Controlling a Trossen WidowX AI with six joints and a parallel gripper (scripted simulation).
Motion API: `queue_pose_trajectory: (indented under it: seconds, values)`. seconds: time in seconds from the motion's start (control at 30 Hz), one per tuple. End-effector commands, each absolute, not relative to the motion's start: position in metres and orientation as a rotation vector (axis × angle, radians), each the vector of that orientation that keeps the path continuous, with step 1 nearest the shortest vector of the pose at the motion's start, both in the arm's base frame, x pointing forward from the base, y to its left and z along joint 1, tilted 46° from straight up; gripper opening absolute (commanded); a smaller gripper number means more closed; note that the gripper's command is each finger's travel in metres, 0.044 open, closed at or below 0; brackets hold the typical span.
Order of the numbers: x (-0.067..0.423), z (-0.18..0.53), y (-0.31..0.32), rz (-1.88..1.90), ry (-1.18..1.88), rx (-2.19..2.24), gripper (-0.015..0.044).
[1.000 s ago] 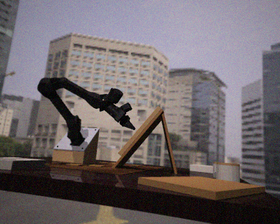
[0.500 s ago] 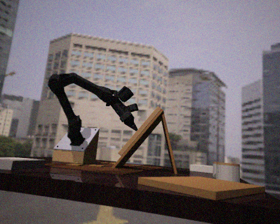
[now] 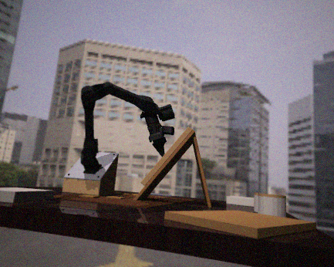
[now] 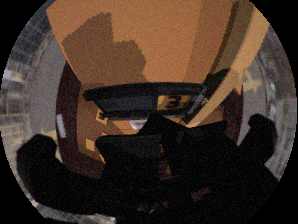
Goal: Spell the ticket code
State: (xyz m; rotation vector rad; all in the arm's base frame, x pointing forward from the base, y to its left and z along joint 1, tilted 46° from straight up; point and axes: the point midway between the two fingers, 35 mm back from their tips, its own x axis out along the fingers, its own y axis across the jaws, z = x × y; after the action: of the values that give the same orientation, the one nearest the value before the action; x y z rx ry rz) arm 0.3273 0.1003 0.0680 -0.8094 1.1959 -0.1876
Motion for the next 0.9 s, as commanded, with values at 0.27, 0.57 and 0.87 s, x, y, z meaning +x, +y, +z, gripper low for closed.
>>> queue_pose_trajectory:
  seconds: [0.27, 0.57, 0.87]
  values:
    - [0.3275, 0.0682, 0.1031, -0.306, 1.303, -0.836, 0.0]
    - [0.3301, 0.0654, 0.1023, -0.306, 1.303, -0.836, 0.0]
    - [0.3337, 0.0632, 0.1008, -0.306, 1.302, -0.836, 0.0]
